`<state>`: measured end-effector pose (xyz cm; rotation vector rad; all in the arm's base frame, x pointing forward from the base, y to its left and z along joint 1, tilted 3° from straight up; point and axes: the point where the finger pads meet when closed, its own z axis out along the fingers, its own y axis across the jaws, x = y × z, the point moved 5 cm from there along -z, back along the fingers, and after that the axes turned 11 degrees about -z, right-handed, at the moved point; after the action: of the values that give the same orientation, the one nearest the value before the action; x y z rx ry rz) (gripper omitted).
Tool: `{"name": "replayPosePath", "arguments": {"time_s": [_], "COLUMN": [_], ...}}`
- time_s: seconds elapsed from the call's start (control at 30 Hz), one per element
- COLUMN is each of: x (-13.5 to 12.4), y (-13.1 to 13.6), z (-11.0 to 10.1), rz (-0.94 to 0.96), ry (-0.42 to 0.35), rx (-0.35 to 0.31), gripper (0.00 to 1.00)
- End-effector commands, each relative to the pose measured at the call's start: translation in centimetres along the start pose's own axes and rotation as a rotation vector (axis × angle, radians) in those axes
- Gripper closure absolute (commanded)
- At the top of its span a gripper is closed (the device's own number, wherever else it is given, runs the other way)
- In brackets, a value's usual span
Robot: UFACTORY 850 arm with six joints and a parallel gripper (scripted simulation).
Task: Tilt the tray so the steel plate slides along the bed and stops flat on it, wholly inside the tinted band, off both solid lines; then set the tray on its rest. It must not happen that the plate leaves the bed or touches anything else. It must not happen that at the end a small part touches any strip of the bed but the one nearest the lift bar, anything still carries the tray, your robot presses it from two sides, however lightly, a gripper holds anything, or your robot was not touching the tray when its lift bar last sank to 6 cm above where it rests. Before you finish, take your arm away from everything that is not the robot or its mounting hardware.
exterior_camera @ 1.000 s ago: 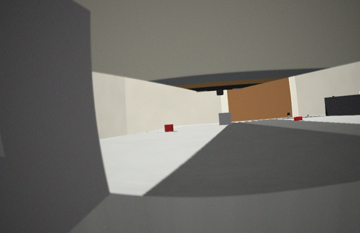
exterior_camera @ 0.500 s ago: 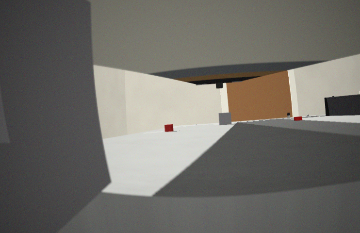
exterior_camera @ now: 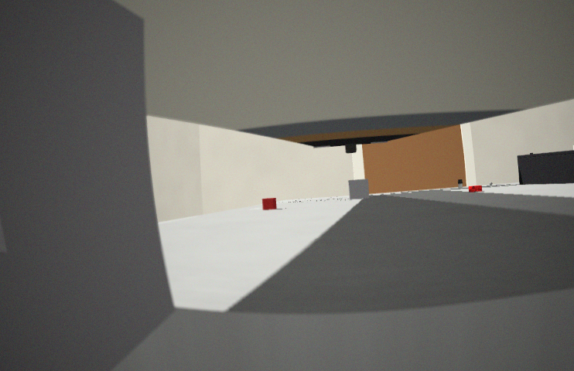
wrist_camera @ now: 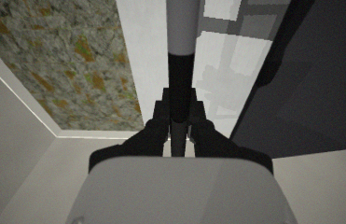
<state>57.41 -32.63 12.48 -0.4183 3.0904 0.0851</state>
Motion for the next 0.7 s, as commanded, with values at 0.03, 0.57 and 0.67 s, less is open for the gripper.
{"name": "replayPosePath", "arguments": {"time_s": [0.03, 0.57, 0.67], "x": [-0.1, -0.1, -0.1], "y": [-0.1, -0.1, -0.1], "z": [0.1, -0.2, -0.2], "rz": [0.000, 0.000, 0.000], "ry": [-0.002, -0.002, -0.002], "rx": [0.002, 0.002, 0.002], "gripper": [1.00, 1.00, 1.00]}}
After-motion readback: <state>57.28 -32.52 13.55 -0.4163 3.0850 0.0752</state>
